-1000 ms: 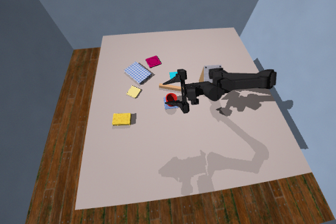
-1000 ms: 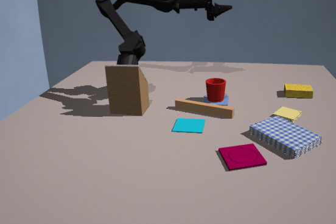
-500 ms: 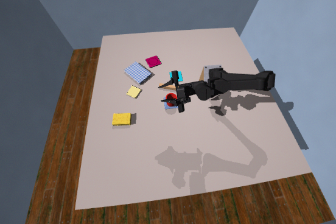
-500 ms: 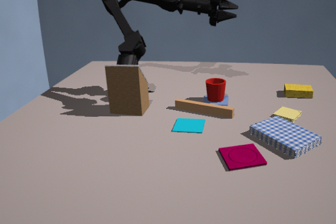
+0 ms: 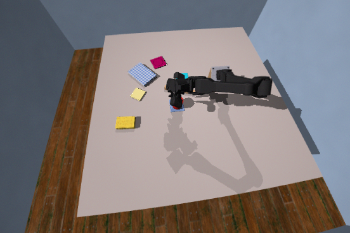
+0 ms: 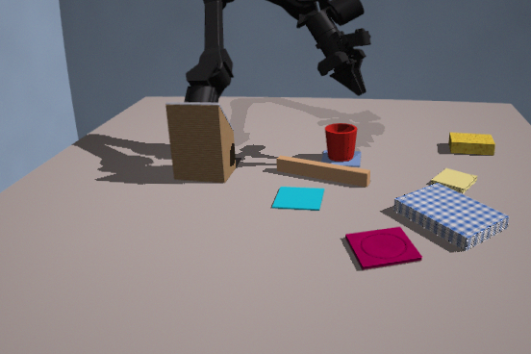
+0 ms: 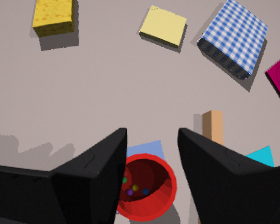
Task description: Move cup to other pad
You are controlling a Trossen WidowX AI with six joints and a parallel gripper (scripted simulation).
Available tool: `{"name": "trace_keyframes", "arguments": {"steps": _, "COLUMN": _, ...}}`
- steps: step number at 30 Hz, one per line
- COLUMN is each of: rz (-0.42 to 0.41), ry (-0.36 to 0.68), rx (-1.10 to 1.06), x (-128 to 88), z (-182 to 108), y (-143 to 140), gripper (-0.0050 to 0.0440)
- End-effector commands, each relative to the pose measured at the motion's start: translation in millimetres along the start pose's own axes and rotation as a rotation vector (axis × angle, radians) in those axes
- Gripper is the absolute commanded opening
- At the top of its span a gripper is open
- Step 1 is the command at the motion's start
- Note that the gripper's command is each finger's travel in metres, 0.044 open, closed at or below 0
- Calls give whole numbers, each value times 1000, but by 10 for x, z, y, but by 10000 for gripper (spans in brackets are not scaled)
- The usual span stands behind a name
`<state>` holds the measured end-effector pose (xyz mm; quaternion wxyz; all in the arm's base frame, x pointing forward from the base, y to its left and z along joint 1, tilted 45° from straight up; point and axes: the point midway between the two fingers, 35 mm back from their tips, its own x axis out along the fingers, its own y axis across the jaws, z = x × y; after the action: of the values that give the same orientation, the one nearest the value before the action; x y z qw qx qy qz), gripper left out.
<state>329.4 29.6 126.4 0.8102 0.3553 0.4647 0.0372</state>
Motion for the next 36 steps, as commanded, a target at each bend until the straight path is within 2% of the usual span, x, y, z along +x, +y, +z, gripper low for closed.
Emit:
{"name": "trace_keyframes", "arguments": {"steps": 1, "rz": -14, "ry": 170, "rx": 206, "x": 107, "z": -193, "y": -109, "gripper": 148}}
{"name": "trace_keyframes", "arguments": {"steps": 10, "rz": -113, "ry": 577, "rx": 745, "x": 152, "z": -690, "y": -242, "gripper": 148}}
{"name": "trace_keyframes", "arguments": {"steps": 21, "rz": -121, "ry": 604, "rx": 787, "x": 164, "z": -721, "y": -241, "gripper": 148}}
{"name": "trace_keyframes", "arguments": {"steps": 36, "rz": -123, "ry": 602, "rx": 786, "x": 343, "z": -819, "y": -222, "gripper": 148}}
